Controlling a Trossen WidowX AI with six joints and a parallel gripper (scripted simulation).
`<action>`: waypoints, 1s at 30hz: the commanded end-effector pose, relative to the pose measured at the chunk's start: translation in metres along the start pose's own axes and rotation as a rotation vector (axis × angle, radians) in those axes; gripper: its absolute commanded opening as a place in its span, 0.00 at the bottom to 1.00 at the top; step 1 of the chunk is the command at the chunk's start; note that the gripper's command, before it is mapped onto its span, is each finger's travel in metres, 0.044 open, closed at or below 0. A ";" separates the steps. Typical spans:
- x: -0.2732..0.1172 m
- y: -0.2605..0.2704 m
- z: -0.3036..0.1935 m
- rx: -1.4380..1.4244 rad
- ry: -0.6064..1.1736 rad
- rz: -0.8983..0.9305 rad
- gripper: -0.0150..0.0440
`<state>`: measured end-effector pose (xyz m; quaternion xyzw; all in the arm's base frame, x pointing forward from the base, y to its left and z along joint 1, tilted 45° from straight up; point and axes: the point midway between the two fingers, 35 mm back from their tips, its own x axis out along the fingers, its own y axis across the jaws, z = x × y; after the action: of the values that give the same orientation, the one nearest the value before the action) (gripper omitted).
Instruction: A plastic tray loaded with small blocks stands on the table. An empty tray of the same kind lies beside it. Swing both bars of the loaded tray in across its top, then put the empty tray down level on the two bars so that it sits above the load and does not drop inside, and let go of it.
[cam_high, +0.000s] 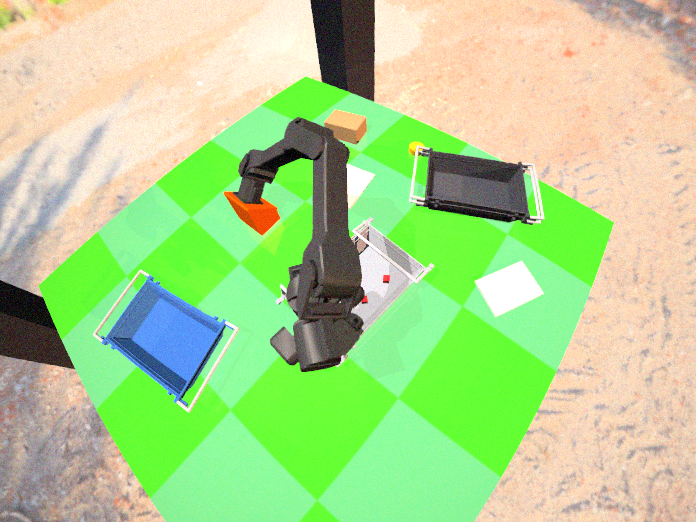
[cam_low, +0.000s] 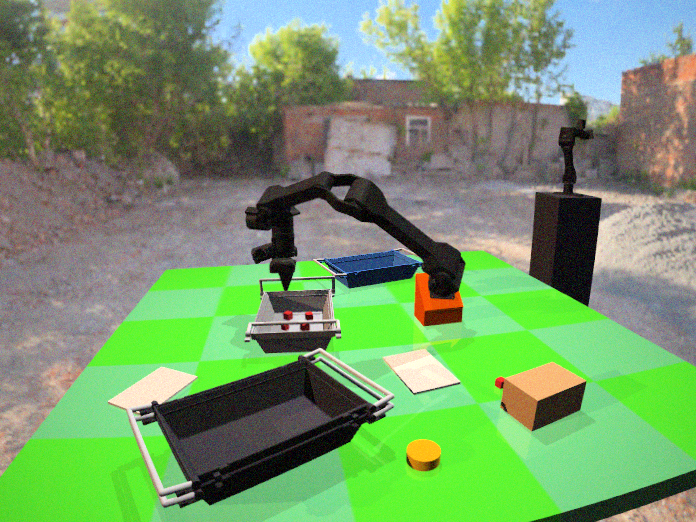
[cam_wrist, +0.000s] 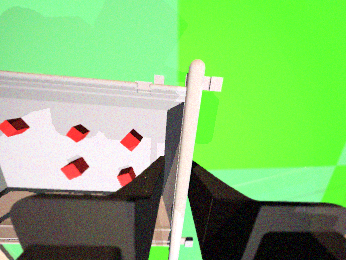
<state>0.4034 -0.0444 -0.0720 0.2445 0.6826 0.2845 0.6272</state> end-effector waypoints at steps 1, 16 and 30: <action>0.008 0.016 0.000 0.001 0.001 0.002 0.39; -0.020 0.020 0.000 0.001 0.001 0.001 0.39; -0.016 0.020 0.000 0.009 -0.001 0.004 0.39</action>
<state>0.4044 -0.0410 -0.0463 0.2471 0.6828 0.2838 0.6262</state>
